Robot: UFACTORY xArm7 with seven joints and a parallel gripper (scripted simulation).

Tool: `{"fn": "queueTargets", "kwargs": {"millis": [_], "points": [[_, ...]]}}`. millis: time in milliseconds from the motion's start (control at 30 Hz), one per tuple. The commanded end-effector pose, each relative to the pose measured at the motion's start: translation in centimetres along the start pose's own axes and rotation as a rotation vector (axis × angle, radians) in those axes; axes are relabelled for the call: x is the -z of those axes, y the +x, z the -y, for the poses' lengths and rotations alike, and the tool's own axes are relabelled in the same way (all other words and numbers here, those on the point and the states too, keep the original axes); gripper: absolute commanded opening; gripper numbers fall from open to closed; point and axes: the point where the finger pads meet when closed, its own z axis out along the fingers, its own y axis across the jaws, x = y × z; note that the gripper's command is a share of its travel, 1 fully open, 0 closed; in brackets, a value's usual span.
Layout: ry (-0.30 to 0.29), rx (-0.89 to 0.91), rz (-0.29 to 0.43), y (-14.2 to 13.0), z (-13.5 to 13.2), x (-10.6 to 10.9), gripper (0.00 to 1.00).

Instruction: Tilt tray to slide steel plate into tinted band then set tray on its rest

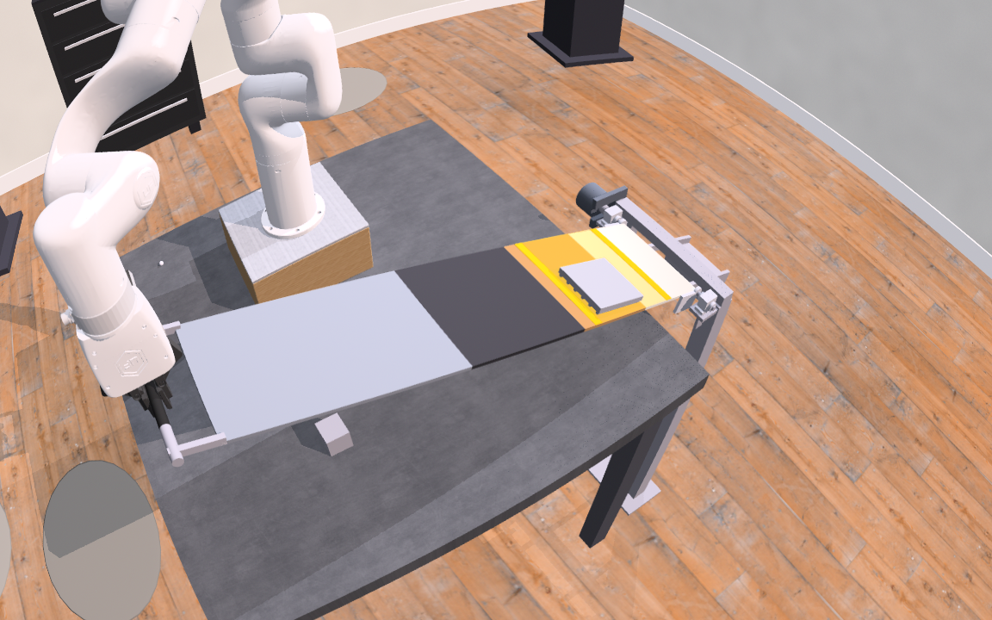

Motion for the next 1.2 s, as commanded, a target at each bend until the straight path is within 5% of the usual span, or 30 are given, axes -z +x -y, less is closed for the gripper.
{"fn": "queueTargets", "kwargs": {"millis": [0, 767, 967, 1167], "points": [[0.0, -0.002, 0.0, 0.0, 1.4, -5.0, 0.0], [0.0, -0.002, 0.0, 0.0, 1.4, -5.4, 0.0], [0.0, -0.002, 0.0, 0.0, -0.7, 2.7, 0.0], [0.0, -0.002, 0.0, 0.0, 1.3, -4.7, 0.0]]}}
